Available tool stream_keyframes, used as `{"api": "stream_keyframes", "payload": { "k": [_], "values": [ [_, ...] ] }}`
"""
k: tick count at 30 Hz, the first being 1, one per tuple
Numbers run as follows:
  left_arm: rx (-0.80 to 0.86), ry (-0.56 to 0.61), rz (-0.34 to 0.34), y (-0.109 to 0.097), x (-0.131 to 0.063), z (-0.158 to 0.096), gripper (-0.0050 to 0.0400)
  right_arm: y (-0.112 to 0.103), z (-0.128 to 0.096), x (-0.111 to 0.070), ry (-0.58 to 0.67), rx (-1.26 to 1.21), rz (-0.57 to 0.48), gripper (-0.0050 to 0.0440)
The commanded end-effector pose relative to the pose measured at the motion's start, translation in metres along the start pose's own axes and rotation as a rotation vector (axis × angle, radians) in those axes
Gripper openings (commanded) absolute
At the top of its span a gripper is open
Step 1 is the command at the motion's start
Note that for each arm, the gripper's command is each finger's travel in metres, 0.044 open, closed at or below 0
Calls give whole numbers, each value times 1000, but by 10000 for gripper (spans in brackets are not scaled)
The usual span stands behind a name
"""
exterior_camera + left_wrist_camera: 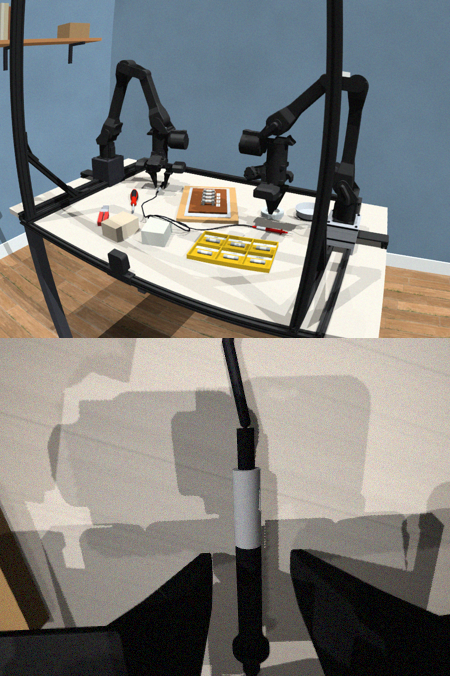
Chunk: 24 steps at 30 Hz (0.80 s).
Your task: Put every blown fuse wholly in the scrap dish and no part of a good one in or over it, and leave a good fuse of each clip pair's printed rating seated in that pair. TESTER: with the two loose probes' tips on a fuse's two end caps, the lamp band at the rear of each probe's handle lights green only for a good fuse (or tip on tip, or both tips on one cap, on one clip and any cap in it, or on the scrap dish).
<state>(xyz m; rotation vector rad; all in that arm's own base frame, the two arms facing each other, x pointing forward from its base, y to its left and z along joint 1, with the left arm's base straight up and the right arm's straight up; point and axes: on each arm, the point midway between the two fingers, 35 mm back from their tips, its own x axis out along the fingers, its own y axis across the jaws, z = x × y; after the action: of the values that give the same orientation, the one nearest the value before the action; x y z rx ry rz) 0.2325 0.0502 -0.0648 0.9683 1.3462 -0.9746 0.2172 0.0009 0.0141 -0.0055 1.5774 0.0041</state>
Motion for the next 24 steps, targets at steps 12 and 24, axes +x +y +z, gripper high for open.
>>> {"api": "stream_keyframes", "payload": {
  "k": [12, 24],
  "values": [
    [2, -2, 21, 5, -2, 1, -50, 0, 5, -5, -23, 3, 1, 154],
    [2, -2, 21, 5, -2, 1, -50, 0, 5, -5, -23, 3, 1, 154]
  ]
}}
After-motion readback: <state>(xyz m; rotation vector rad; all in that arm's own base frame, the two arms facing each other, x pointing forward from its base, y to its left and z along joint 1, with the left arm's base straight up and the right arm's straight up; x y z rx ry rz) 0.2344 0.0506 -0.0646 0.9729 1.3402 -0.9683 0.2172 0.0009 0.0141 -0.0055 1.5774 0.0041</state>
